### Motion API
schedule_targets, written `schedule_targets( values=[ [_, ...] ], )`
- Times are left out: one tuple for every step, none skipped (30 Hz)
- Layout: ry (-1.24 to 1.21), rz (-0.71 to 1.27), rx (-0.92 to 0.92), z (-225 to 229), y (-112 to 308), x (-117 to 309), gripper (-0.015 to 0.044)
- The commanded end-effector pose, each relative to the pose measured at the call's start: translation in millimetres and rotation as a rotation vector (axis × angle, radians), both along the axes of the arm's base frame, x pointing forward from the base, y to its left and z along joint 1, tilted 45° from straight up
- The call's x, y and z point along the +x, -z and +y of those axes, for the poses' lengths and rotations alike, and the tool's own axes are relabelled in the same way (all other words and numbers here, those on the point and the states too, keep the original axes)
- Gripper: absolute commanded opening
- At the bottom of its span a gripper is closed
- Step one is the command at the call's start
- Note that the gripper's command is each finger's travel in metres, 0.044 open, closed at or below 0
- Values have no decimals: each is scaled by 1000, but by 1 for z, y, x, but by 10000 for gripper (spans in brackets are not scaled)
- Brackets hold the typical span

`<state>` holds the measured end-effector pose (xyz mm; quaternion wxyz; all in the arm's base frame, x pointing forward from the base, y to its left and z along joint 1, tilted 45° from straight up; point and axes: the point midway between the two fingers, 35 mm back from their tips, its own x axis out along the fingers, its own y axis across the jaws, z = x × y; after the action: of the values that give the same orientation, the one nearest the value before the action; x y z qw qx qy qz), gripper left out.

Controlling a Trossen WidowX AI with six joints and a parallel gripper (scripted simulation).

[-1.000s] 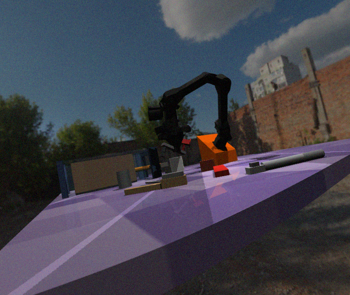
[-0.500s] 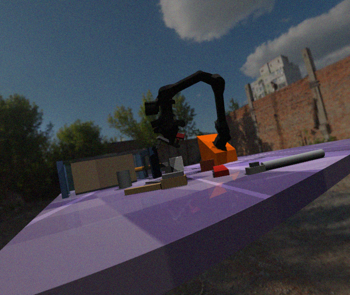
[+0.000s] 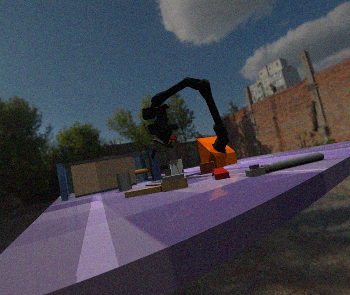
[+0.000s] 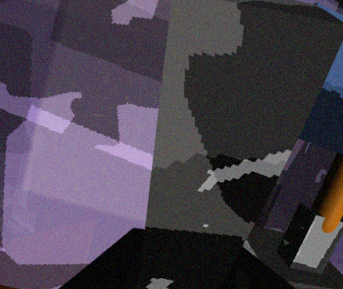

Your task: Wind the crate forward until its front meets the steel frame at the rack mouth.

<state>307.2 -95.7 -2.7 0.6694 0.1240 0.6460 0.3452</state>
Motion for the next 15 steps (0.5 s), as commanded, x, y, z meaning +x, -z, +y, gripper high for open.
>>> schedule_targets(
  values=[
    [-18,-12,-21,-31,17,-12,0],
    [-22,-12,-24,-38,21,-15,0],
    [-27,-12,-27,-44,25,-19,0],
    [-32,-12,-29,-50,29,-22,0],
    [-35,-10,-32,-56,32,-26,0],
    [-39,-7,-35,-62,36,-31,0],
    [-43,-5,-38,-67,40,-35,0],
    [-45,-2,-41,-73,44,-40,0],
    [-47,2,-44,-78,48,-44,0],
    [-48,5,-47,-84,52,-49,0],
    [-48,12,-52,-89,56,-54,0],
    [-48,19,-58,-95,60,-59,0],
    [-48,27,-63,-100,64,-65,0],
    [-46,34,-69,-105,68,-70,0],
    [-44,41,-74,-110,71,-75,0]
  ],
)
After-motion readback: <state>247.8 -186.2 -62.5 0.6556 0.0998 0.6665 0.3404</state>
